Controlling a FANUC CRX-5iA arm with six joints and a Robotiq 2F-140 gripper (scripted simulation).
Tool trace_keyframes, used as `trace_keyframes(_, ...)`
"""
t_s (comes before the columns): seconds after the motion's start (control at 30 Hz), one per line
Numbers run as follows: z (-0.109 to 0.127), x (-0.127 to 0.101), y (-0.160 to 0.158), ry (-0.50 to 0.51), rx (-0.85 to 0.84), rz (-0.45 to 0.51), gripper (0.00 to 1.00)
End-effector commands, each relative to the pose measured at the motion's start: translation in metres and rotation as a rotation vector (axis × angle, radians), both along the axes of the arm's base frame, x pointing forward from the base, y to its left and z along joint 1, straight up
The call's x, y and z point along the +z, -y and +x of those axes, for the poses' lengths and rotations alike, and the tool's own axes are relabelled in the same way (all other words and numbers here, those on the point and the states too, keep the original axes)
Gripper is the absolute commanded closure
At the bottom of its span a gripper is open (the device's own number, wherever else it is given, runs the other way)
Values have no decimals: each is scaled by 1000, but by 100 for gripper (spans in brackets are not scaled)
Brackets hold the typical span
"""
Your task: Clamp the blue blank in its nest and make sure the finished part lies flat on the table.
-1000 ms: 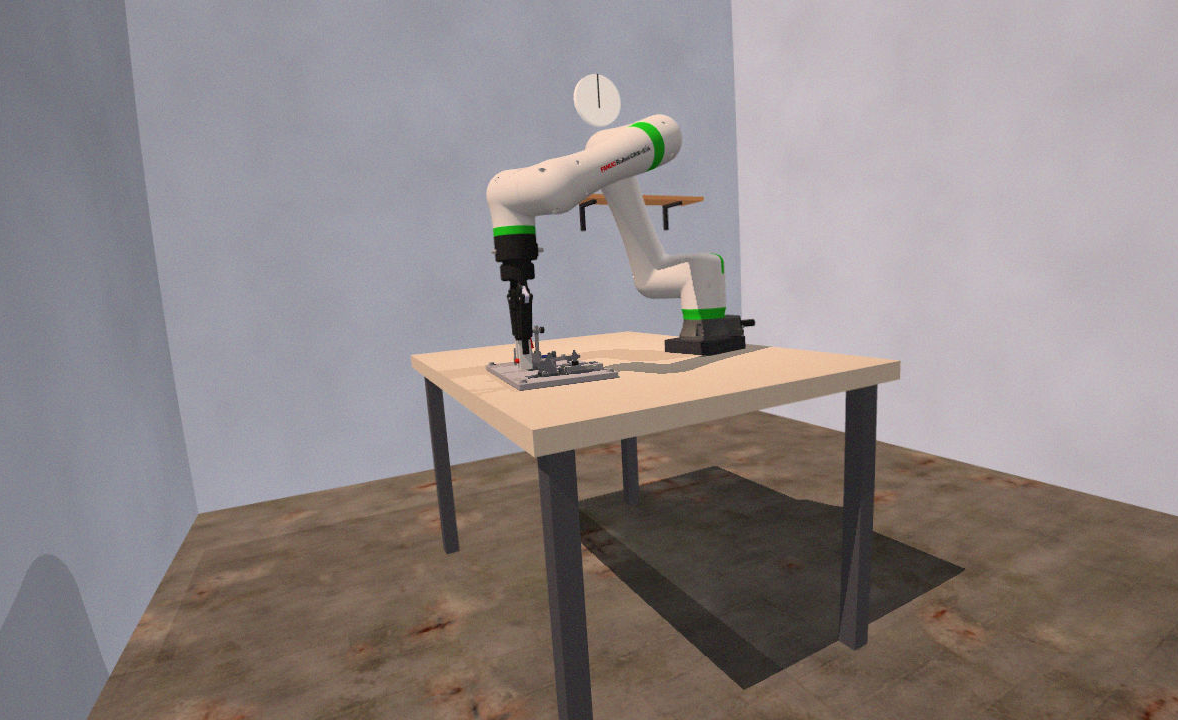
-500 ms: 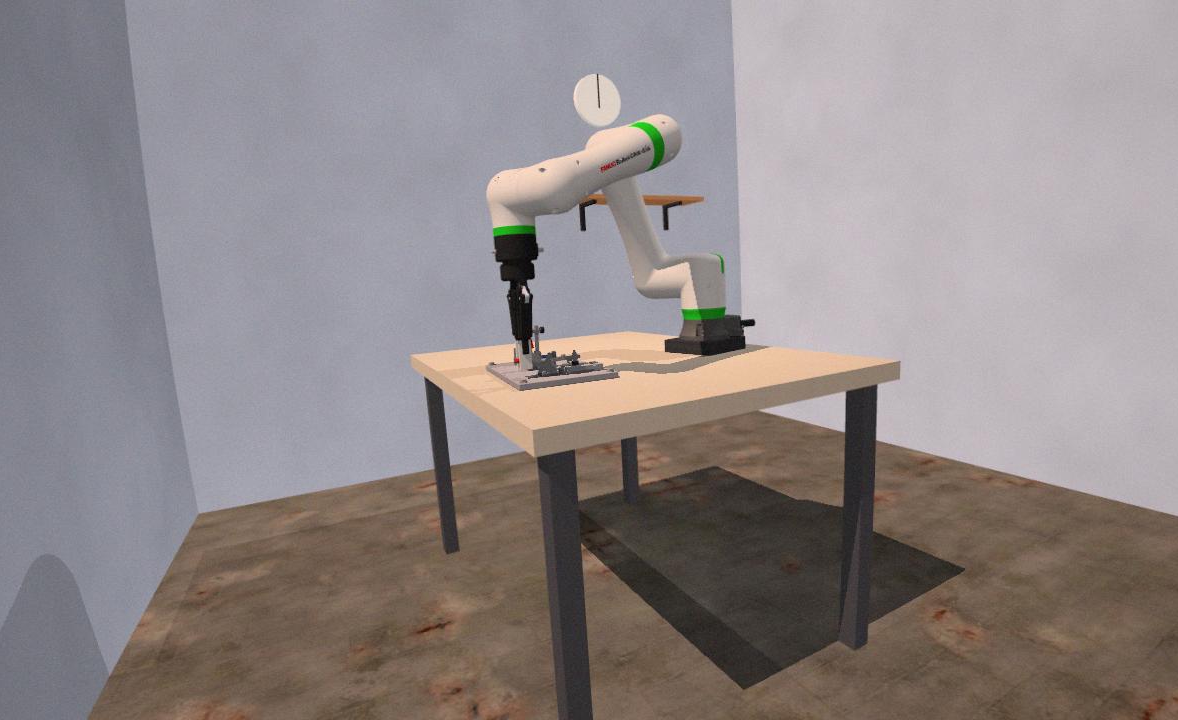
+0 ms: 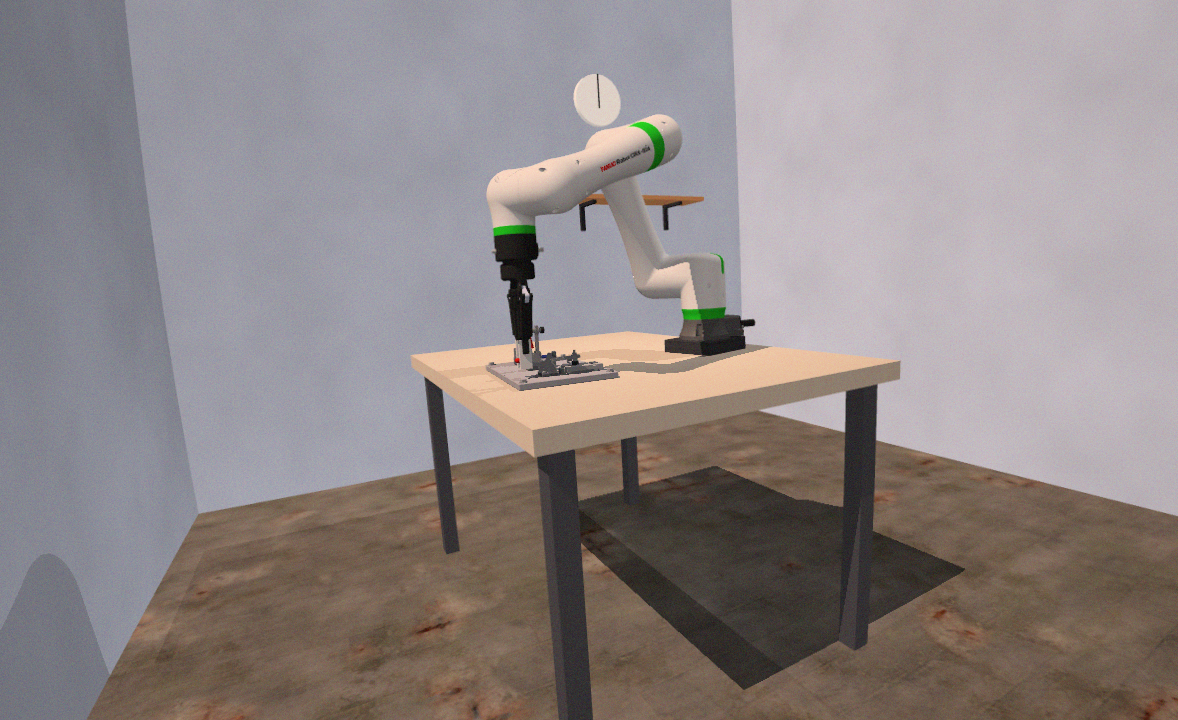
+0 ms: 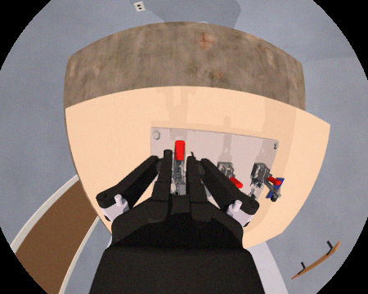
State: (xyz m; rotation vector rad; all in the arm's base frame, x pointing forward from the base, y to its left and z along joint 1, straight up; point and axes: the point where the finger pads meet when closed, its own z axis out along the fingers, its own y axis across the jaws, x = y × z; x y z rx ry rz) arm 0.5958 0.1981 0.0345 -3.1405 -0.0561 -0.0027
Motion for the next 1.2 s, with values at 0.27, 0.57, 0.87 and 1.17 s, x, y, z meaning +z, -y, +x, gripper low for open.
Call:
trace_keyframes(0.27, -1, 2, 0, 0, 0, 0, 100)
trace_keyframes(0.57, -4, 7, 0, 0, 0, 0, 100)
trace_keyframes(0.87, -7, 10, 0, 0, 0, 0, 100)
trace_keyframes(1.17, -12, 15, 0, 0, 0, 0, 100)
